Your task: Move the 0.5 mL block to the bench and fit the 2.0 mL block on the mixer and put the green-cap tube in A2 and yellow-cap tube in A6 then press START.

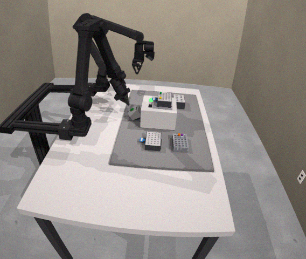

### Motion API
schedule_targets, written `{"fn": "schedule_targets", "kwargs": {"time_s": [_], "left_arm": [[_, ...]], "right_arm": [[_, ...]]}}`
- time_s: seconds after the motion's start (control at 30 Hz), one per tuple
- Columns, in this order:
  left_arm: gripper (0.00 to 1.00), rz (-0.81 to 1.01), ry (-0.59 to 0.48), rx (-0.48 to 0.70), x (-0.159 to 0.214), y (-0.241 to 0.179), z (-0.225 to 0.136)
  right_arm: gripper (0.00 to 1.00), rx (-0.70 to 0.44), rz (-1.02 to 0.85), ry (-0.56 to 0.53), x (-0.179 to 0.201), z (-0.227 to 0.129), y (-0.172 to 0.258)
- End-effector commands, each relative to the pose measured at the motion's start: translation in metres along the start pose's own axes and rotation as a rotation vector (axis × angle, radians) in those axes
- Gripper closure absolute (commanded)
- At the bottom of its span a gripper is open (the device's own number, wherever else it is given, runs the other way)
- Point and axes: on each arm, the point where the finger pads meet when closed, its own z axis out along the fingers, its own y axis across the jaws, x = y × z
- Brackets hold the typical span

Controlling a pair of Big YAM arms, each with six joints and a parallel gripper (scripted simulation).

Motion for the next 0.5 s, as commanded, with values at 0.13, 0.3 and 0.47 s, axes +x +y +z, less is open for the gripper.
{"fn": "schedule_targets", "kwargs": {"time_s": [0.13, 0.3, 0.47], "left_arm": [[0.0, -0.014, -0.034, -0.003, -0.012, 0.003, -0.01], [0.0, -0.014, -0.049, -0.005, -0.018, 0.004, -0.016], [0.0, -0.014, -0.063, -0.007, -0.023, 0.005, -0.021]], "right_arm": [[1.0, 0.015, 0.029, -0.031, -0.015, -0.024, -0.007], [1.0, 0.014, 0.033, -0.025, -0.015, -0.025, -0.012], [1.0, 0.02, 0.035, -0.051, -0.022, -0.045, -0.013]]}}
